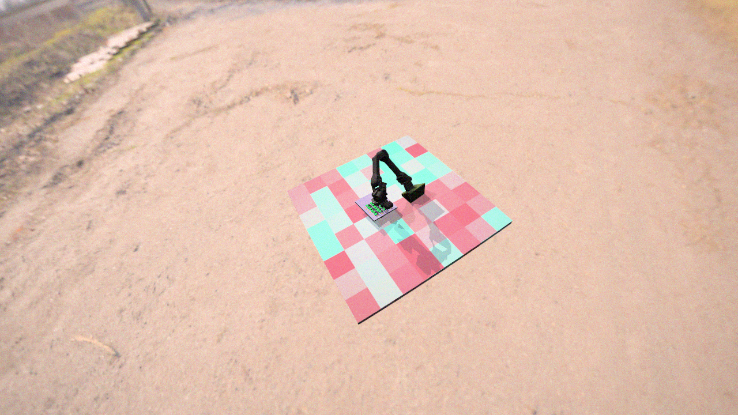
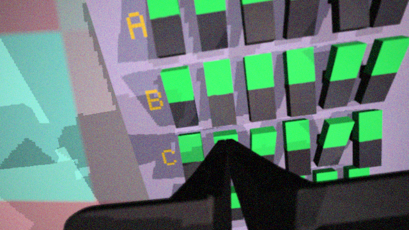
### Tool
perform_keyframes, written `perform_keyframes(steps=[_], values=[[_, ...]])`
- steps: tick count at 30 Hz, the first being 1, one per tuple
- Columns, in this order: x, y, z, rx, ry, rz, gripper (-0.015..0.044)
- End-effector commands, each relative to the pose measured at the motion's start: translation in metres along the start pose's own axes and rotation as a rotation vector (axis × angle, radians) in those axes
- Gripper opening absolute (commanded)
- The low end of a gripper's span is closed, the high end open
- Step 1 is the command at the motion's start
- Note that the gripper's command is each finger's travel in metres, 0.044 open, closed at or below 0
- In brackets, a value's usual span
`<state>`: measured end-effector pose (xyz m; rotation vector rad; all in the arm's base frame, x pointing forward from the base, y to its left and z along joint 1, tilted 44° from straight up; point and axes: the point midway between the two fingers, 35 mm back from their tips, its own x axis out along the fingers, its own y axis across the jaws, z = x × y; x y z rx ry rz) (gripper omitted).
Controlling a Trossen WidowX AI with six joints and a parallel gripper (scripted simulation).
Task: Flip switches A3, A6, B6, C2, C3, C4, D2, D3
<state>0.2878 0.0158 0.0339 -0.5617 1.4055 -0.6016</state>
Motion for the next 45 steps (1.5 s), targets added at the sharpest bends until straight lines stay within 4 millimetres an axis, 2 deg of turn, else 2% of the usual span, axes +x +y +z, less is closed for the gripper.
perform_keyframes(steps=[1, 16, 18, 21, 23, 26, 28, 31, 32, 35, 45], values=[[0.001, 0.000, 0.000, -0.004, -0.001, -0.003, 0.0000], [0.003, 0.000, 0.000, -0.004, -0.001, -0.003, 0.0000], [-0.008, 0.000, 0.000, -0.001, -0.004, 0.000, 0.0000], [-0.051, 0.001, -0.001, -0.005, -0.021, 0.000, 0.0000], [-0.062, 0.000, -0.003, -0.005, -0.025, -0.001, 0.0000], [-0.062, -0.002, -0.003, -0.005, -0.025, -0.001, 0.0000], [-0.062, -0.018, -0.003, -0.006, -0.025, -0.002, 0.0000], [-0.062, -0.021, -0.003, -0.006, -0.025, -0.002, 0.0000], [-0.059, -0.021, -0.002, -0.006, -0.023, -0.002, 0.0000], [-0.030, -0.021, -0.001, -0.005, -0.002, -0.003, 0.0000], [-0.016, -0.022, -0.001, -0.005, 0.000, -0.004, 0.0000]])
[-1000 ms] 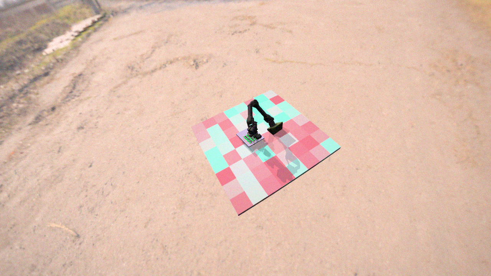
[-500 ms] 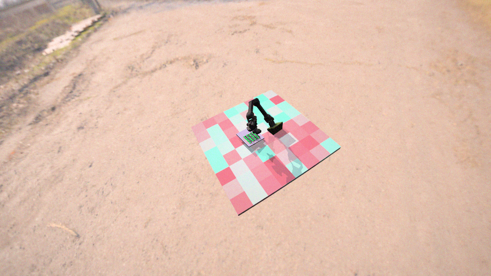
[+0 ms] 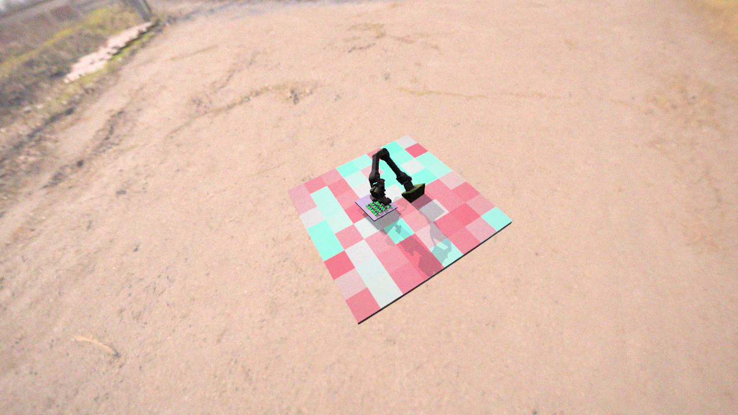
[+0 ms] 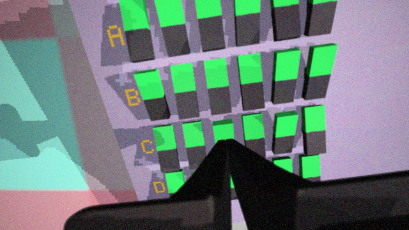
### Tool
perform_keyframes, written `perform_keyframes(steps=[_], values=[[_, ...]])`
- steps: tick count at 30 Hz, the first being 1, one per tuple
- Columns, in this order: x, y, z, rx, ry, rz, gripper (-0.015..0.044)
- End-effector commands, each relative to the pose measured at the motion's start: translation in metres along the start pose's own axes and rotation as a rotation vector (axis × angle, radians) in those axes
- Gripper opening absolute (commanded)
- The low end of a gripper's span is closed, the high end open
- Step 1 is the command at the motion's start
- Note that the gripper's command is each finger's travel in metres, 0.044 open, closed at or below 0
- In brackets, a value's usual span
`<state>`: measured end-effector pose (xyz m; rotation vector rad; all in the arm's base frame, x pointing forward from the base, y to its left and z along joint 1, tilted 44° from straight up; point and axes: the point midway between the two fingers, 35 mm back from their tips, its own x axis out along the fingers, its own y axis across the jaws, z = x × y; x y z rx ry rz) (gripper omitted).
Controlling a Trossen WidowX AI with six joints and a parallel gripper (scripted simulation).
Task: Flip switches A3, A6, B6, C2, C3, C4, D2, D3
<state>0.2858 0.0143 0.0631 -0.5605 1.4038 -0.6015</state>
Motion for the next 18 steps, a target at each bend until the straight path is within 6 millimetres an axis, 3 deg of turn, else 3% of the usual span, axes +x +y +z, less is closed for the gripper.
perform_keyframes(steps=[1, 18], values=[[0.005, 0.000, -0.001, -0.006, 0.001, -0.004, 0.0000], [0.017, -0.001, -0.001, -0.006, 0.001, -0.005, 0.0000]])
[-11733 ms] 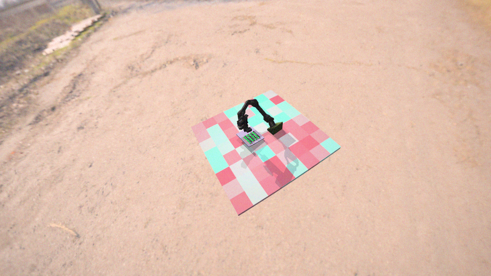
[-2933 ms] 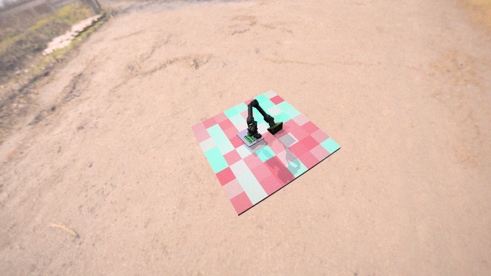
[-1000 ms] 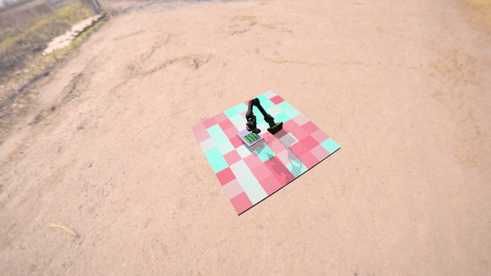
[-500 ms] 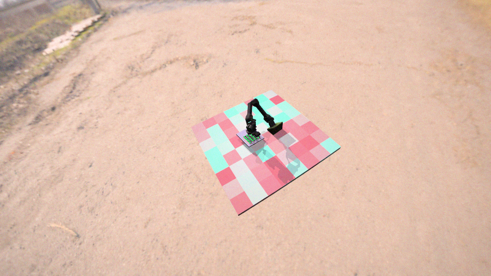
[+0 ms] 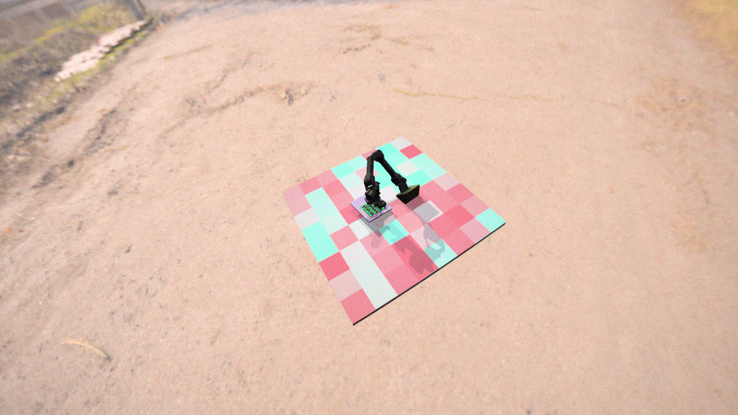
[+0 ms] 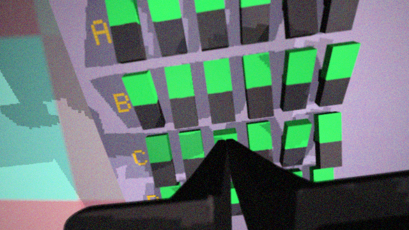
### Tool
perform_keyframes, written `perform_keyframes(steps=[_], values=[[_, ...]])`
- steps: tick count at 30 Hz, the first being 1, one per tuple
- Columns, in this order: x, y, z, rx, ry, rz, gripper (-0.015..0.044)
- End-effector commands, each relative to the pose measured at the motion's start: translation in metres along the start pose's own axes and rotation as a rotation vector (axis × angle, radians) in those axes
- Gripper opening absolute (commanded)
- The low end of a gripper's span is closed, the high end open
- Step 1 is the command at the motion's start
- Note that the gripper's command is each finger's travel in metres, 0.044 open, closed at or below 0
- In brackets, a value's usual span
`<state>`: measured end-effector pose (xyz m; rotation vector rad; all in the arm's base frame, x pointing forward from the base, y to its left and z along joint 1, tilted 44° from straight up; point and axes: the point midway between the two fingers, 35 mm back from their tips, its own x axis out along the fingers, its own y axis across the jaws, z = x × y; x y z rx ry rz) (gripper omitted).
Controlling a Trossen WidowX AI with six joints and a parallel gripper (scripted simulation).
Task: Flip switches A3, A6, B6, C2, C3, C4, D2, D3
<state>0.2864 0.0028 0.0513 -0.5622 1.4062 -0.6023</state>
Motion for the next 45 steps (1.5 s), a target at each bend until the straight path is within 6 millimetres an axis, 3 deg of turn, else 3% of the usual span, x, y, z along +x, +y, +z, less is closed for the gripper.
perform_keyframes(steps=[1, 45], values=[[0.0006, -0.0003, -0.0001, -0.004, -0.001, -0.003, 0.0000], [0.0053, -0.0003, 0.0000, -0.004, -0.001, -0.004, 0.0000]])
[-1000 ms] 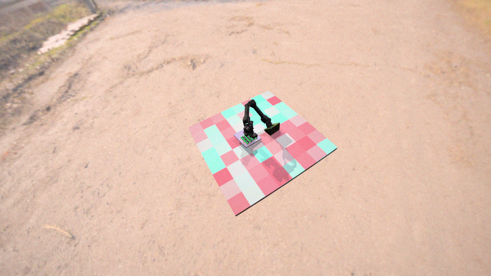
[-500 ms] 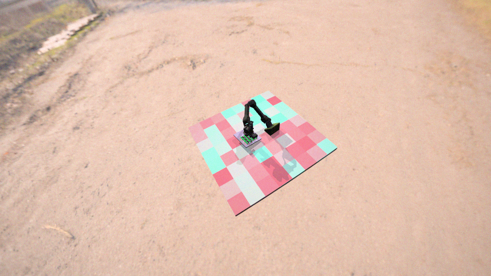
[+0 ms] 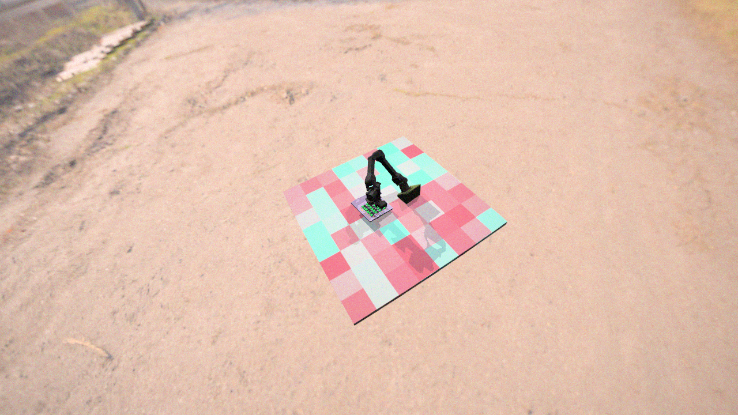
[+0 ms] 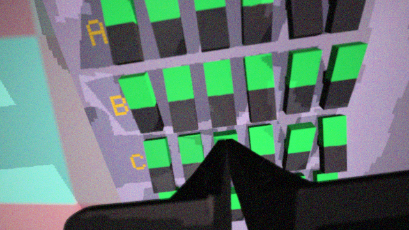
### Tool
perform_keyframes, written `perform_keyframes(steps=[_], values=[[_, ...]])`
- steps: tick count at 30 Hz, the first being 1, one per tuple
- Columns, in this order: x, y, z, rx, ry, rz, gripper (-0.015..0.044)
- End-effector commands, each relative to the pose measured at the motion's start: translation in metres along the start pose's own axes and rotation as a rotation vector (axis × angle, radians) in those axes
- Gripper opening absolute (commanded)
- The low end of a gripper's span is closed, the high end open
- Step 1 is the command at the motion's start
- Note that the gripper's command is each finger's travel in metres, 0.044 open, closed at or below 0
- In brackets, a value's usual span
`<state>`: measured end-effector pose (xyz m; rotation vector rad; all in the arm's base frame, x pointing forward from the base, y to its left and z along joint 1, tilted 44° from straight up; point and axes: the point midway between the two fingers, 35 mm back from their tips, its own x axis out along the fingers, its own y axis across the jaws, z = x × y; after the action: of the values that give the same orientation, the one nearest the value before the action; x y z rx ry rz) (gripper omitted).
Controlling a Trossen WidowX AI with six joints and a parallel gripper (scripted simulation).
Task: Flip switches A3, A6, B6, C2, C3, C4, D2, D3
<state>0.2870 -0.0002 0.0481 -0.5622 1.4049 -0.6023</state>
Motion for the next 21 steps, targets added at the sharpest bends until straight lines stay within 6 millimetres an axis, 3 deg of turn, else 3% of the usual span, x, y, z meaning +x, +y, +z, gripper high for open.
perform_keyframes(steps=[1, 10, 12, 16, 21], values=[[0.001, 0.000, 0.000, -0.005, 0.000, -0.003, 0.0000], [0.002, 0.000, 0.000, -0.005, 0.000, -0.003, 0.0000], [-0.009, 0.001, 0.000, -0.002, -0.003, 0.000, 0.0000], [-0.060, 0.001, -0.003, -0.006, -0.024, -0.001, 0.0000], [-0.063, -0.005, -0.007, -0.006, -0.025, -0.002, 0.0000]])
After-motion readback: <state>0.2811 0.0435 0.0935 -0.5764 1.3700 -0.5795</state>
